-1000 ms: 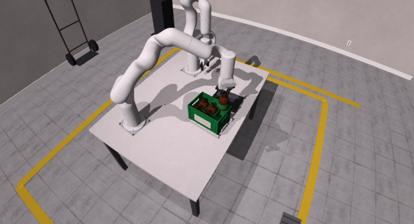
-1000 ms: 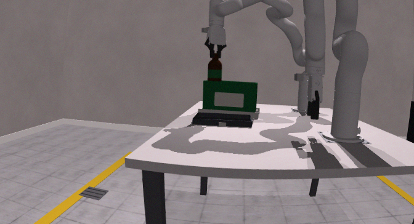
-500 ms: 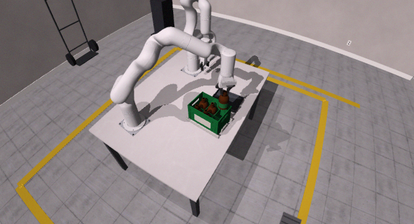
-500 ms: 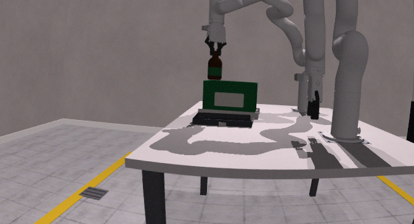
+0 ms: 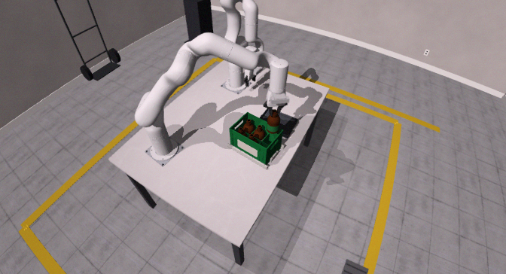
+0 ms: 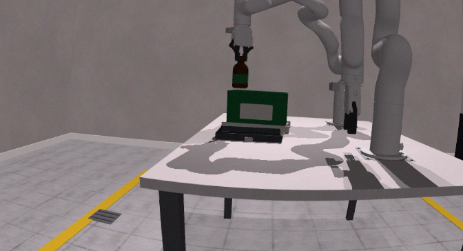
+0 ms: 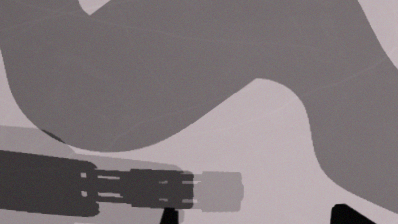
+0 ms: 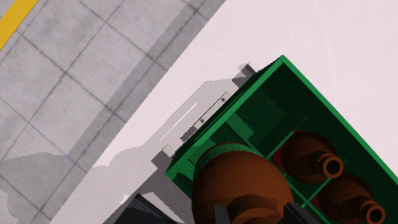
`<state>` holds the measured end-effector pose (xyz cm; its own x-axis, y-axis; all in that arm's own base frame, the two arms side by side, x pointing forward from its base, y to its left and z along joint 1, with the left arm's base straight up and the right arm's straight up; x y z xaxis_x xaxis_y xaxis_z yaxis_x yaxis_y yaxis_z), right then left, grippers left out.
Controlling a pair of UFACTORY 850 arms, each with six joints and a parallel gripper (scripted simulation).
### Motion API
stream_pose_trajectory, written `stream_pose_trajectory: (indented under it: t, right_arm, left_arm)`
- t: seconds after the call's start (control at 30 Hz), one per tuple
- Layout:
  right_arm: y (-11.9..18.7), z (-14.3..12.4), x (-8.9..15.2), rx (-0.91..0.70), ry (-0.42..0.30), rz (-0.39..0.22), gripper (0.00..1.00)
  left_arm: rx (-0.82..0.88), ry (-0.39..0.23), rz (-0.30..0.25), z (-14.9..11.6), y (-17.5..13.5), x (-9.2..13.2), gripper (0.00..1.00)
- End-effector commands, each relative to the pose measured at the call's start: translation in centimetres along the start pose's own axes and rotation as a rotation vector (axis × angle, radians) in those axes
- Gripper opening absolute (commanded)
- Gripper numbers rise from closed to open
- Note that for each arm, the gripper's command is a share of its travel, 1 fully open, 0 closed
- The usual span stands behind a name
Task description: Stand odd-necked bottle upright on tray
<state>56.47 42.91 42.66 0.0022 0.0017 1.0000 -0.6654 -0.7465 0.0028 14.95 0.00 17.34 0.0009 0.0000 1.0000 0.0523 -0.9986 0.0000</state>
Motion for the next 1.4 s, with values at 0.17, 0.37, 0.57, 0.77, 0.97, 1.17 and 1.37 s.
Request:
stream_pose_trajectory:
  t: [0.17,0.37,0.57,0.77,0.97,1.17,1.37]
  right_arm:
    - [0.0,0.0,0.2,0.000,0.000,0.003,0.00]
    - [0.0,0.0,0.2,0.000,0.000,0.003,0.00]
    - [-0.1,-0.1,0.2,0.000,0.000,0.003,0.00]
    - [-0.2,-0.3,0.2,0.000,0.000,0.003,0.00]
    - [-0.4,-0.8,0.2,0.000,0.000,0.003,0.00]
    - [-0.6,-1.2,0.2,0.000,0.000,0.003,0.00]
    - [-1.1,-2.1,0.2,0.000,0.000,0.003,0.00]
  left_arm:
    - [0.000,0.001,0.000,0.0,0.0,0.0,1.00]
    - [0.000,0.001,0.000,0.0,0.0,0.0,1.00]
    - [0.000,0.001,0.000,0.0,0.0,0.0,1.00]
    - [0.000,0.001,0.000,0.0,0.0,0.0,1.00]
    - [0.000,0.001,0.000,0.0,0.0,0.0,1.00]
    - [0.000,0.001,0.000,0.0,0.0,0.0,1.00]
    - [0.000,0.001,0.000,0.0,0.0,0.0,1.00]
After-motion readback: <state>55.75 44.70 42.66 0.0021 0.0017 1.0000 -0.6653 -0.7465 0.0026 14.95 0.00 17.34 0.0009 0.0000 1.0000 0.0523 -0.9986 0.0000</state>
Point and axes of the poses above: on each arm, the point where the finger pads meet when closed, its own x axis back along the fingers, its own y axis across the jaws, z = x × y, the point moved 9 cm from there along x, back along the fingers, and after that the axes turned 3 degrees about x, right-handed, at the moved point
